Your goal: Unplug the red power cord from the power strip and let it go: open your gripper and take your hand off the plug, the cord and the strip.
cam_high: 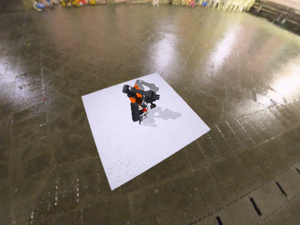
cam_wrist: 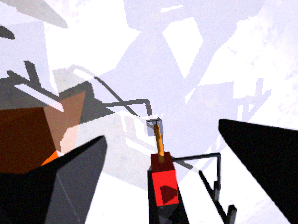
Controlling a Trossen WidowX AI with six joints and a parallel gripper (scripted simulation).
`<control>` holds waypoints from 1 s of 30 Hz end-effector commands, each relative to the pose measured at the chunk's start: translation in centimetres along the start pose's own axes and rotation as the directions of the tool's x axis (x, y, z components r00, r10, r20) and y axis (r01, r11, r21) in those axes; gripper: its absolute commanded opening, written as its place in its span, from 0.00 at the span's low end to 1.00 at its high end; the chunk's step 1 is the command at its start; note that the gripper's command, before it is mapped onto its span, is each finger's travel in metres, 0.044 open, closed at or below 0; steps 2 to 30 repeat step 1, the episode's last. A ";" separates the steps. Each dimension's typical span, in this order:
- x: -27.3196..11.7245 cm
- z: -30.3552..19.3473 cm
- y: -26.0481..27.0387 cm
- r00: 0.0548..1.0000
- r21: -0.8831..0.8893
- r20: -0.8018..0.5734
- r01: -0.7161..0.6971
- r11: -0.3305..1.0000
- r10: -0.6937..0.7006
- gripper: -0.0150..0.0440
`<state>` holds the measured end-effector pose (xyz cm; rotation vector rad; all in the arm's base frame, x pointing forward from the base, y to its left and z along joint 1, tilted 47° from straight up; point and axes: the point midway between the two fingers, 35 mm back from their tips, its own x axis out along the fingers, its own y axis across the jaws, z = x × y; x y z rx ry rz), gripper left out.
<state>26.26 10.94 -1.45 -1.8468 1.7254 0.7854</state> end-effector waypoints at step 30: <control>0.0 0.0 0.1 1.000 0.003 0.001 -0.003 1.000 0.003 1.00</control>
